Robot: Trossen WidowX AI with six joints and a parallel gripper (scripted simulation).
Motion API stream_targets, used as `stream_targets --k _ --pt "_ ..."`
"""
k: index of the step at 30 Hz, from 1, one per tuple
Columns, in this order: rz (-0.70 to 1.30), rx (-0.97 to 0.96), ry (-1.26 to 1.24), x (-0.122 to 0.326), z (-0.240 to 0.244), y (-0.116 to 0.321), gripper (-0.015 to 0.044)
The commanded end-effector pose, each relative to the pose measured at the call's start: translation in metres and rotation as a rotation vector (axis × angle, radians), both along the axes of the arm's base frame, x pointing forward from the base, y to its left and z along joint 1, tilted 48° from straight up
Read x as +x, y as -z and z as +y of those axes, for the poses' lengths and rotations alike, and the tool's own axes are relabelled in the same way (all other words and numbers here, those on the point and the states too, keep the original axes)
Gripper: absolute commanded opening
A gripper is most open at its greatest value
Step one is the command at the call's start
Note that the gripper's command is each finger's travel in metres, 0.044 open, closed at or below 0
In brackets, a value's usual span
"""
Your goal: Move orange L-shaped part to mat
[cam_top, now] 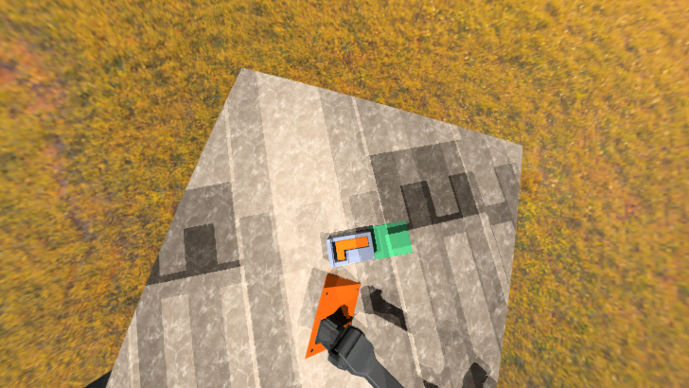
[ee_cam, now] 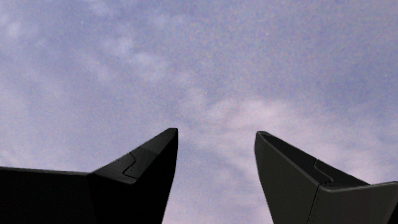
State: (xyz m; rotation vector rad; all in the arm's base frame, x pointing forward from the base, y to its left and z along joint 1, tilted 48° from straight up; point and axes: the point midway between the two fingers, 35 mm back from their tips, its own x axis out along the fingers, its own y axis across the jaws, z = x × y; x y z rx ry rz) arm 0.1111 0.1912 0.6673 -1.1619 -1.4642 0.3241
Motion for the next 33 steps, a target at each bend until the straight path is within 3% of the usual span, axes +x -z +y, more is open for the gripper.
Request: stream_targets --k 1,10,18,27,33 --pt "0.334 -0.047 -0.023 0.053 0.032 0.045 0.018" --pt "1.023 -0.142 0.065 0.156 0.089 0.181 0.018" --pt "1.609 -0.159 0.314 0.208 0.1 0.334 0.018" --pt "2.135 -0.077 0.893 0.205 0.054 0.512 0.018" --pt "2.242 0.041 1.531 0.164 -0.018 0.607 0.018"
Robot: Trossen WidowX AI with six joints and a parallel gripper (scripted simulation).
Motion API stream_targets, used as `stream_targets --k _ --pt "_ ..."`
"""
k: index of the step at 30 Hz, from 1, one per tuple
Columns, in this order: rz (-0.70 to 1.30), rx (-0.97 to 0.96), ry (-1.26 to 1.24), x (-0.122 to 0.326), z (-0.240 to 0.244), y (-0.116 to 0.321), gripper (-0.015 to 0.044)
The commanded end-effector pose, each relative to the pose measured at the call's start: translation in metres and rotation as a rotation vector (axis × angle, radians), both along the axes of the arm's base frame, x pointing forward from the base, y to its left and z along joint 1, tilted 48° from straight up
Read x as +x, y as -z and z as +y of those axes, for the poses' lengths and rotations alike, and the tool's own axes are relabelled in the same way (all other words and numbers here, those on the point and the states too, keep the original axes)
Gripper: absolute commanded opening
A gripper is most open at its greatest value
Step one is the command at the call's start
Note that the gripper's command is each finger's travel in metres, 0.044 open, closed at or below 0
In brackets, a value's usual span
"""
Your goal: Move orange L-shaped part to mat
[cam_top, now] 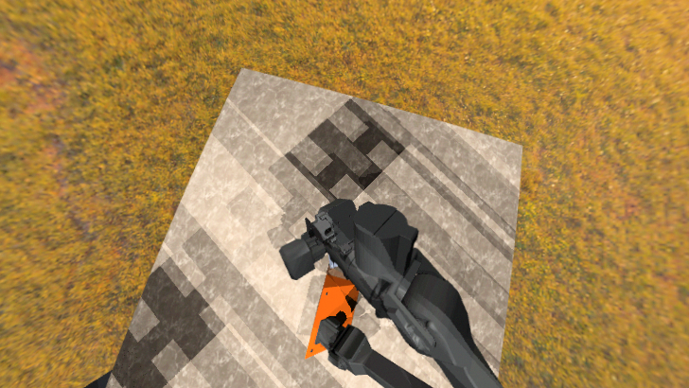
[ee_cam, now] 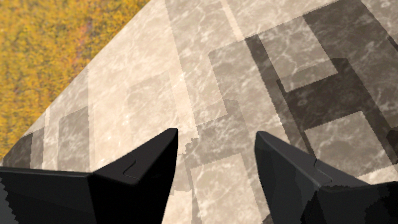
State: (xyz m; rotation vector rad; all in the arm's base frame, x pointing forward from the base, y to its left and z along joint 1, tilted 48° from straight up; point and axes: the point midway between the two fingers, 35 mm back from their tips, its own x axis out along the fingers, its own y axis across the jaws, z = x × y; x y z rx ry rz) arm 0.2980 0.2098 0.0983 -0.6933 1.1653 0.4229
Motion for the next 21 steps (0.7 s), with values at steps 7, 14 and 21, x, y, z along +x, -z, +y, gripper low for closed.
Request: stream_targets --k 7,14,21 --pt "0.182 -0.691 0.468 -0.082 -0.129 0.078 0.018" --pt "0.182 -0.691 0.468 -0.082 -0.13 0.079 0.018" --pt "0.18 -0.692 0.468 -0.081 -0.177 0.123 0.018"
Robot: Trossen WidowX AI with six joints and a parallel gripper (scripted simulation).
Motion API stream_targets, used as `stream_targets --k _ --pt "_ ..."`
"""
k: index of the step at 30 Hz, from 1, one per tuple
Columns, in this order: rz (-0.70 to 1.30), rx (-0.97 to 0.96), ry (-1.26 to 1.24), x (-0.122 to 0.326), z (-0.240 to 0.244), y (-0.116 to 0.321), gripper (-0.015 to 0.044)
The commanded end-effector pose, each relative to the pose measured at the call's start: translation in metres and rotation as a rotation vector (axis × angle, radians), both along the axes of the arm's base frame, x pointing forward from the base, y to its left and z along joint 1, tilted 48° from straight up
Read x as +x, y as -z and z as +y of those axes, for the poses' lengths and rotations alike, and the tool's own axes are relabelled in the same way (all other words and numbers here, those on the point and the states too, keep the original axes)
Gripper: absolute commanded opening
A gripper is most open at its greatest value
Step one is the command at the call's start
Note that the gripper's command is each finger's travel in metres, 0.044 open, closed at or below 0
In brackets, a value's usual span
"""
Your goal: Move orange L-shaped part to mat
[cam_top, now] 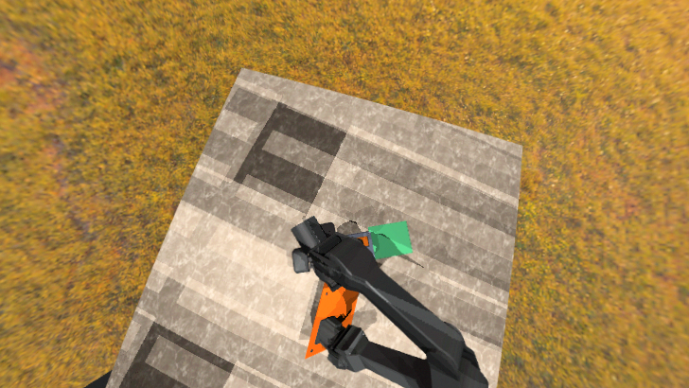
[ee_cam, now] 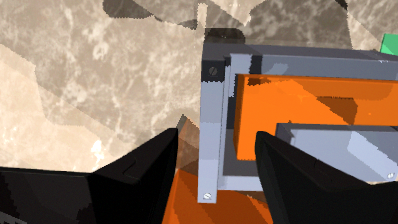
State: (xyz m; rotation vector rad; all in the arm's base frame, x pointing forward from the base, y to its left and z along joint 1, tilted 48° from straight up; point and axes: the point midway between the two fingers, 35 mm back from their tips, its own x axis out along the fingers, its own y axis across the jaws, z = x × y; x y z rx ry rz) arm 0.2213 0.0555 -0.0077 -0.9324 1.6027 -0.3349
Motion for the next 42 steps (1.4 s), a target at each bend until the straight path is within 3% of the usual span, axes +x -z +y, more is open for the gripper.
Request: stream_targets --k 1,42 --pt "0.012 -0.017 0.001 -0.005 -0.027 0.021 0.018" --pt "0.01 -0.014 0.007 -0.005 -0.054 0.046 0.018"
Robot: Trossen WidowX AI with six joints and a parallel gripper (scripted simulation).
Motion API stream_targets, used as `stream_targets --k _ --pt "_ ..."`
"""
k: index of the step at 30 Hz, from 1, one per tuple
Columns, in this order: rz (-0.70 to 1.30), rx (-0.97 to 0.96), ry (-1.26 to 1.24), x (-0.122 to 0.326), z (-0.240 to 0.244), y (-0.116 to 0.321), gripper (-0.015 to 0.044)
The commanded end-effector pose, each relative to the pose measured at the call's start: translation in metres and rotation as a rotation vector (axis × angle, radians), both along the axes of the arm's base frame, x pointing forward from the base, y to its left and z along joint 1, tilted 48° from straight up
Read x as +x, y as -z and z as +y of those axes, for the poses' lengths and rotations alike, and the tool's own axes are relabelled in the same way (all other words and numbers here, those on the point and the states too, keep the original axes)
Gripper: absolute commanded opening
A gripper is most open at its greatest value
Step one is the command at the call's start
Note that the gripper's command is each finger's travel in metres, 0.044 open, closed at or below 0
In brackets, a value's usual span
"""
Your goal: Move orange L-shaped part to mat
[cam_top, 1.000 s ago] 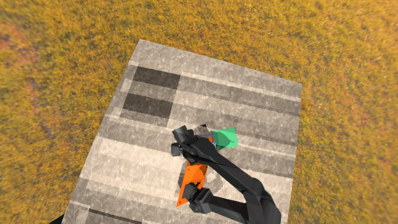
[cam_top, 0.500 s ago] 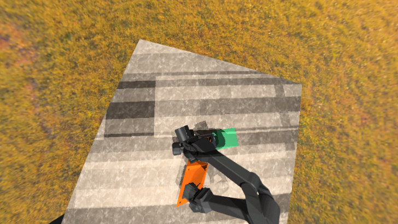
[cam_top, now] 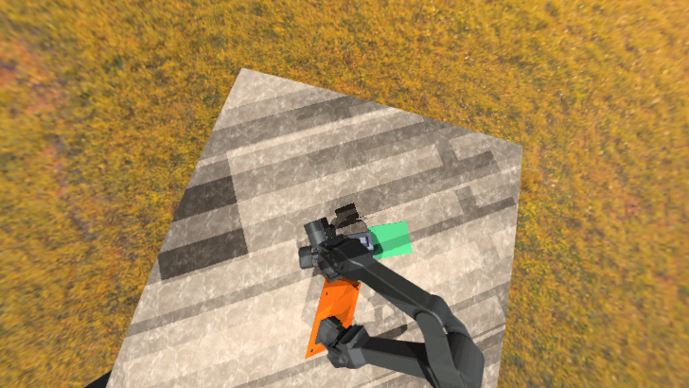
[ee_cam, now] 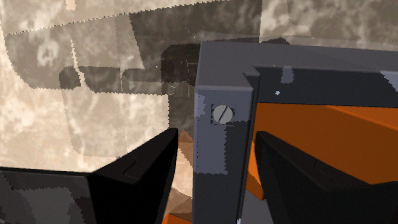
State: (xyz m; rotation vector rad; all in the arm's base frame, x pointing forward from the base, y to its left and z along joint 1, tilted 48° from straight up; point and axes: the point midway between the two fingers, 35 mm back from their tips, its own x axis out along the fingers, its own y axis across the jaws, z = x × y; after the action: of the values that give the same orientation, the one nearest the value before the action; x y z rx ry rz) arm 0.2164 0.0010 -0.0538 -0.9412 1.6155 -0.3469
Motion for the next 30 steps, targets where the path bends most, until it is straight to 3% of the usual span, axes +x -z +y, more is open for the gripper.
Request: stream_targets --k 1,12,21,30 --pt "-0.001 0.0 0.0 0.0 0.001 0.0 0.018" --pt "0.001 -0.003 -0.005 -0.004 0.018 -0.002 0.018" --pt "0.003 -0.001 -0.005 0.0 0.079 -0.072 0.018" --pt "-0.007 0.003 -0.019 0.002 0.079 -0.071 0.018"
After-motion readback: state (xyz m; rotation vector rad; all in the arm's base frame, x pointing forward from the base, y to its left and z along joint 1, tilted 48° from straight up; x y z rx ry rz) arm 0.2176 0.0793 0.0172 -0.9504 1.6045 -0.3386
